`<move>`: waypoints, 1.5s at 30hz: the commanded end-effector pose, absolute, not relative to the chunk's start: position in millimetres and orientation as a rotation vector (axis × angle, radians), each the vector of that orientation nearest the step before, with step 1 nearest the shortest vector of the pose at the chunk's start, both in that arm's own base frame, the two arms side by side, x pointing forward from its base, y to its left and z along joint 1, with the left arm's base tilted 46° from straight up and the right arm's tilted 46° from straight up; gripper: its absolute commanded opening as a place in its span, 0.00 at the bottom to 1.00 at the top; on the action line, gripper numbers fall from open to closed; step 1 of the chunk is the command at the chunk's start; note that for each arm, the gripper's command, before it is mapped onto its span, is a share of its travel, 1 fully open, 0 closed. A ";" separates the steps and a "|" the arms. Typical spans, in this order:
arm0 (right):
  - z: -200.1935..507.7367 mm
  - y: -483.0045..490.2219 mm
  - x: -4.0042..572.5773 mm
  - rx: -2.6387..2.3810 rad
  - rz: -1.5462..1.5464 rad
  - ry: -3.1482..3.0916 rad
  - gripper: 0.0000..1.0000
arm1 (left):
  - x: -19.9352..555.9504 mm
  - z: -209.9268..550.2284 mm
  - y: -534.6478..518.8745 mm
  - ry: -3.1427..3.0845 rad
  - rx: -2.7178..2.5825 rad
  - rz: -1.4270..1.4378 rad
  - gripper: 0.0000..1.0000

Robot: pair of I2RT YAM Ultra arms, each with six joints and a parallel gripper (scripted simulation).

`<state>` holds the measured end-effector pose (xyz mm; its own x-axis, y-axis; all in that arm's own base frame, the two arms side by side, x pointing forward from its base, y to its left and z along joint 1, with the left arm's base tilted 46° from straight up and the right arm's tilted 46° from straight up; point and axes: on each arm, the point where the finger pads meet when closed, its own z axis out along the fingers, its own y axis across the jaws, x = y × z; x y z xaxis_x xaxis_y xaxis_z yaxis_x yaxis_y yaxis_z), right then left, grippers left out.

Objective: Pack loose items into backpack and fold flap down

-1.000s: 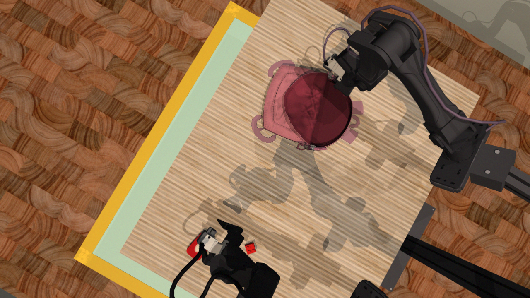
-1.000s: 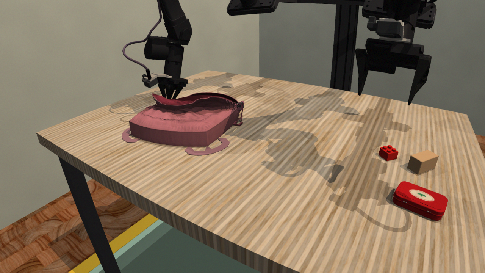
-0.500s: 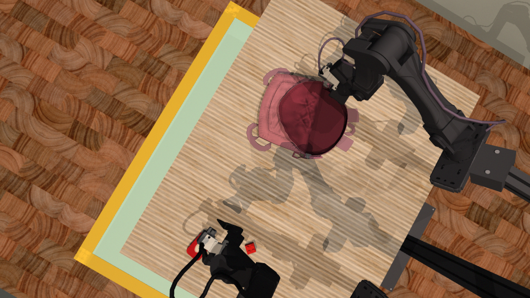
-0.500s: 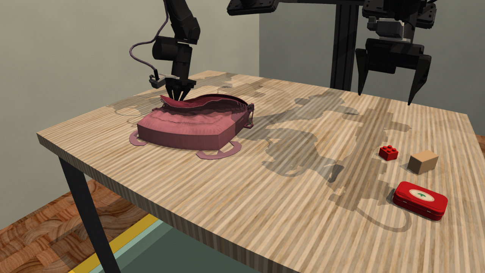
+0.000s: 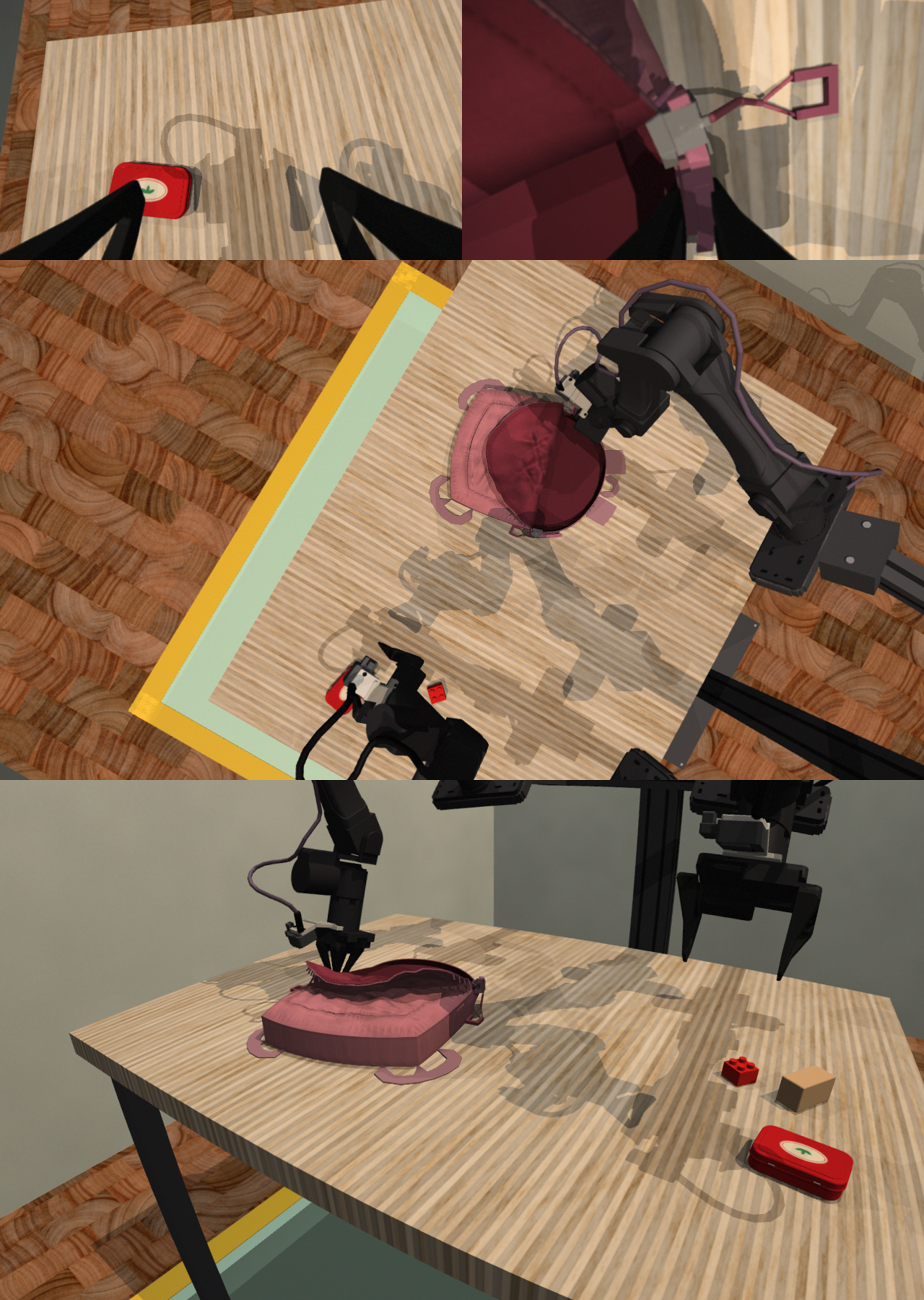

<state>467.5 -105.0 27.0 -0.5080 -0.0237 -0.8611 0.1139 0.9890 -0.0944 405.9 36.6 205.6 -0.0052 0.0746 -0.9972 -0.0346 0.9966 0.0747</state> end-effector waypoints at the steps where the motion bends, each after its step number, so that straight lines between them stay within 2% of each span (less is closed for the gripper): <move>1: -10.1 -71.3 449.2 -0.020 -0.076 2.217 0.11 | 405.5 209.0 36.8 1.566 0.032 0.087 0.90; 22: -10.4 -71.7 448.8 -0.020 -0.076 2.217 0.11 | 405.5 209.0 36.8 1.566 0.032 0.087 0.90; 23: 10.2 -83.9 469.2 -0.023 -0.085 2.174 0.11 | 405.5 209.0 36.8 1.566 0.032 0.087 0.90; 29: 13.6 -89.2 464.6 0.000 -0.099 2.166 0.11 | 405.5 209.0 36.8 1.566 0.032 0.087 0.90; 45: -3.1 -37.9 459.9 -0.007 -0.074 2.210 0.11 | 405.5 209.0 36.8 1.566 0.032 0.087 0.90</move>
<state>471.9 -87.4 28.0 -0.5117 -0.0143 -0.8590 0.1443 0.9842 -0.1023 405.9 36.6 205.6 -0.0052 0.0746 -0.9972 -0.0346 0.9966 0.0747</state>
